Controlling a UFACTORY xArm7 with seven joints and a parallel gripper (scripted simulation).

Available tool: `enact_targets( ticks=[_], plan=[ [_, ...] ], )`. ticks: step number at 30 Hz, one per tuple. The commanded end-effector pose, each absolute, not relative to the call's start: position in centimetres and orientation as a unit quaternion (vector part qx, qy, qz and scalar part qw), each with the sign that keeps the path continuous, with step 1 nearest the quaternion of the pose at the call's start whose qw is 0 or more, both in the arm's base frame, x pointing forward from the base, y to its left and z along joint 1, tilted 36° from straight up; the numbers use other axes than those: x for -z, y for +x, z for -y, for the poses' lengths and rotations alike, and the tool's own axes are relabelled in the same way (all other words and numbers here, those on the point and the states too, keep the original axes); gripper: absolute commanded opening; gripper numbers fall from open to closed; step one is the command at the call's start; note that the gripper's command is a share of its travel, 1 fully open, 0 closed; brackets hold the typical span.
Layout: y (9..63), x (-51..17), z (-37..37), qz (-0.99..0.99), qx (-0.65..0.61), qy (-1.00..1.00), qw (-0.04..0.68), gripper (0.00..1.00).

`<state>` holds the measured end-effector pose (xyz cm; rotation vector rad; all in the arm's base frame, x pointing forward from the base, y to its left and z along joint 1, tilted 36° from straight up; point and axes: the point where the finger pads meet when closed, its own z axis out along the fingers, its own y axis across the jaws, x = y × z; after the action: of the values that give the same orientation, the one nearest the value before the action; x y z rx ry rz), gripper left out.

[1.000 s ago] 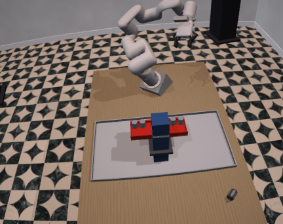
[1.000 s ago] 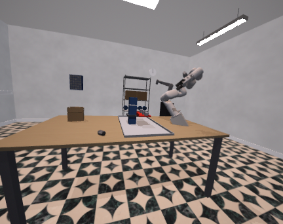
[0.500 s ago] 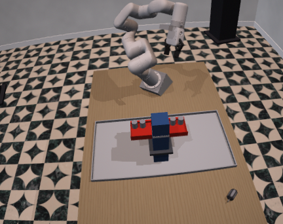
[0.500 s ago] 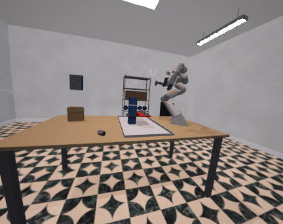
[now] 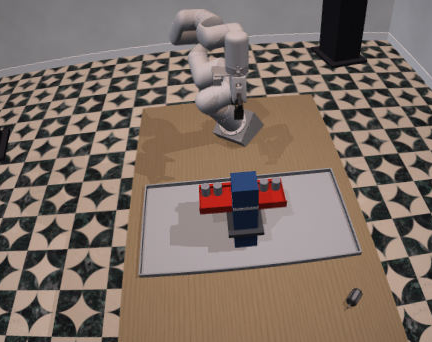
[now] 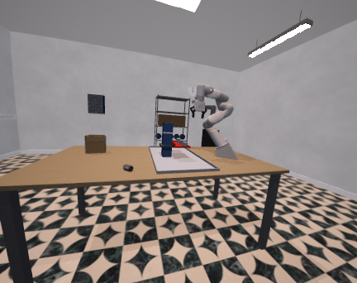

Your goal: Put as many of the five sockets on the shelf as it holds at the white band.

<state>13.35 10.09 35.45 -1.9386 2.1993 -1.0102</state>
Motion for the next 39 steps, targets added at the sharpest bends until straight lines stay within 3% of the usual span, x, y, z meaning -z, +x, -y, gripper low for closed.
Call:
enact_targets(
  ticks=[1, 9, 10, 25, 39],
  plan=[
    [13.9, -35.7, -9.2, -0.720, 0.309, -0.621, 0.029, 1.00],
    [13.9, -35.7, -9.2, -0.720, 0.309, -0.621, 0.029, 1.00],
    [14.0, -35.7, -9.2, -0.720, 0.309, -0.621, 0.029, 0.61],
    [25.4, -36.9, 2.1, -0.720, 0.306, -0.622, 0.035, 0.61],
    [28.8, -35.3, 8.5, -0.719, 0.308, -0.622, 0.028, 0.61]
  ],
)
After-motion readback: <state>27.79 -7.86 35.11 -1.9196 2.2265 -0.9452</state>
